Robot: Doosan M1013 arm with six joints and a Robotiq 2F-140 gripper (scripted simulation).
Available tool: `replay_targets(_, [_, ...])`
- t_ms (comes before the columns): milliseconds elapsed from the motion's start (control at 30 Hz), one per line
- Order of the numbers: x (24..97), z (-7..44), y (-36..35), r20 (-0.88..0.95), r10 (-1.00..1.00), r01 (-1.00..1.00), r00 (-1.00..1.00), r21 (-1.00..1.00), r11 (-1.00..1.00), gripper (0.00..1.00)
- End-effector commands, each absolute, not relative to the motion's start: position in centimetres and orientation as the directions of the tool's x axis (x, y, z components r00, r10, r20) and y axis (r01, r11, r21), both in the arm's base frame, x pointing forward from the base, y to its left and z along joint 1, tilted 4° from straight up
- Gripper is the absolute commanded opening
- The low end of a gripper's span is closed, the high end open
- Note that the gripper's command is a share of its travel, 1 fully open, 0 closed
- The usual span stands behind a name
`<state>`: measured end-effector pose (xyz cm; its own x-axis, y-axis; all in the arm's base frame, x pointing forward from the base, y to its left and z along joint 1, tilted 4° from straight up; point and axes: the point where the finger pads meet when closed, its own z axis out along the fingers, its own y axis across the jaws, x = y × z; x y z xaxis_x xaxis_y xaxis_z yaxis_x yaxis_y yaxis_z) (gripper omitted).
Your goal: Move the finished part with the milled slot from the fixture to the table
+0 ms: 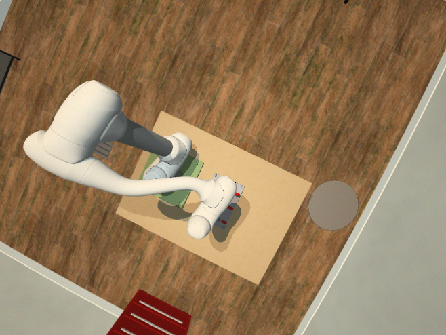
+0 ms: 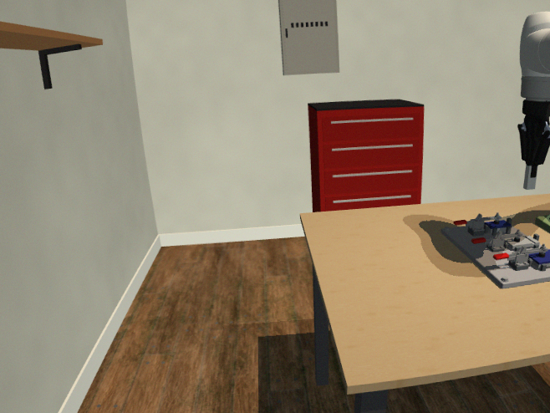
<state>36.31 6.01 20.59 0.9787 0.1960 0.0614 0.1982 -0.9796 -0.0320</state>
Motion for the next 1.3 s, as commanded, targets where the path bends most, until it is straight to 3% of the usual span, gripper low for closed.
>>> replay_targets(0, [36.31, 20.59, 6.01, 0.061, 0.196, 0.198, 0.979, -0.032, -0.980, 0.00])
replay_targets(233, [36.31, 20.59, 6.01, 0.061, 0.196, 0.198, 0.979, -0.032, -0.980, 0.00])
replay_targets(267, [36.31, 20.59, 6.01, 0.061, 0.196, 0.198, 0.979, -0.032, -0.980, 0.58])
replay_targets(1267, [36.31, 20.59, 6.01, 0.061, 0.196, 0.198, 0.979, -0.032, -0.980, 0.58])
